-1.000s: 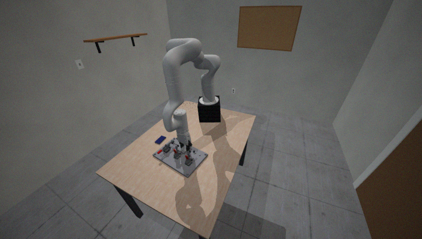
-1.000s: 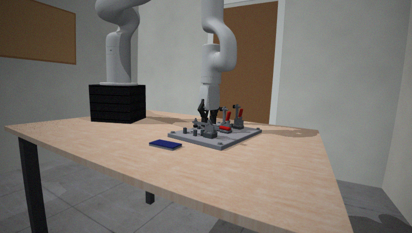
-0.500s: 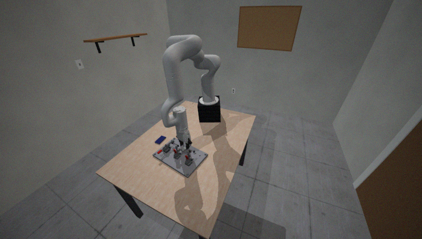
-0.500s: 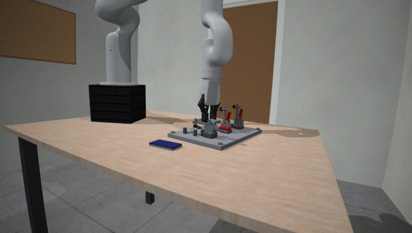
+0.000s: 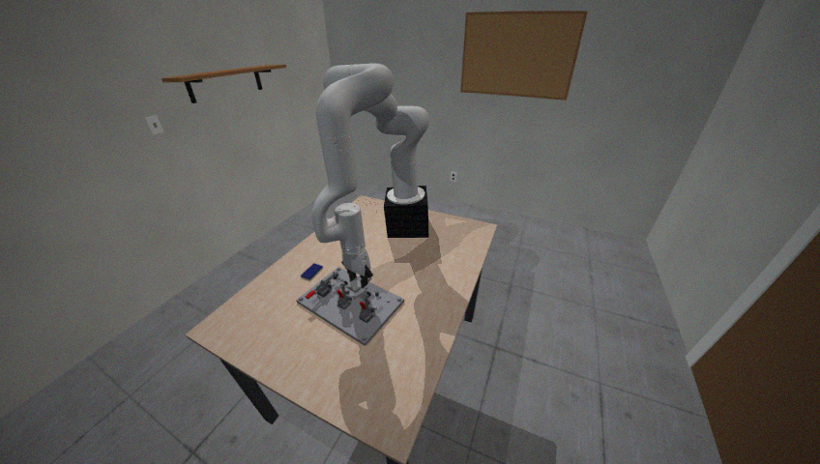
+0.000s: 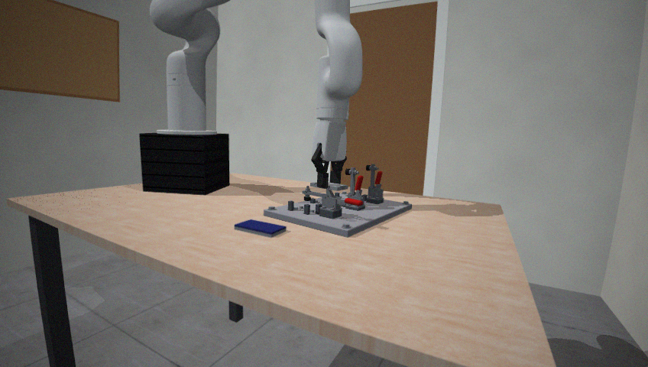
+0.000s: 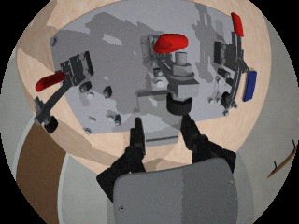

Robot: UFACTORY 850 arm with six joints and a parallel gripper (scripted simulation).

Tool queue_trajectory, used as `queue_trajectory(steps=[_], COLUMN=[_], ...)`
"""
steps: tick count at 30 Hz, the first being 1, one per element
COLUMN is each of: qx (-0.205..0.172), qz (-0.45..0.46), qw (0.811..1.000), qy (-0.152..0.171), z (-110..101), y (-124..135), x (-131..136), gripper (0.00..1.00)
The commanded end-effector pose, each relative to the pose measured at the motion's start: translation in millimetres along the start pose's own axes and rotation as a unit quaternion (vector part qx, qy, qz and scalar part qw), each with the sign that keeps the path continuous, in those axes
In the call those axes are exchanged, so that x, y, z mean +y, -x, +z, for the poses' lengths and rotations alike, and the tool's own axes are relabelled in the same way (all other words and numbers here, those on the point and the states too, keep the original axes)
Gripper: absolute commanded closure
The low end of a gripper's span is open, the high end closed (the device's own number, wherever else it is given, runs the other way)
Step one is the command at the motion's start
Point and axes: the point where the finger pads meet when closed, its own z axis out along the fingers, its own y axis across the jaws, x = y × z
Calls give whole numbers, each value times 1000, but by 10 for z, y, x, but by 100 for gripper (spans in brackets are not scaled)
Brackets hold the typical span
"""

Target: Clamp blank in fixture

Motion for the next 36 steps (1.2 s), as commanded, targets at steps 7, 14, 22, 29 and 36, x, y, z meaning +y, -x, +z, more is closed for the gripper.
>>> queue_trajectory(steps=[7,14,22,29,36], qx=[1,1,1,1,1], qz=[0,0,0,-3,-13], qw=[1000,1000,1000,1000,1000], qy=[0,0,0,0,0], z=[-168,-335,-348,-348,-348], y=[27,67,70,70,70], x=[-2,-2,-2,-2,-2], gripper=[100,100,100,100,100])
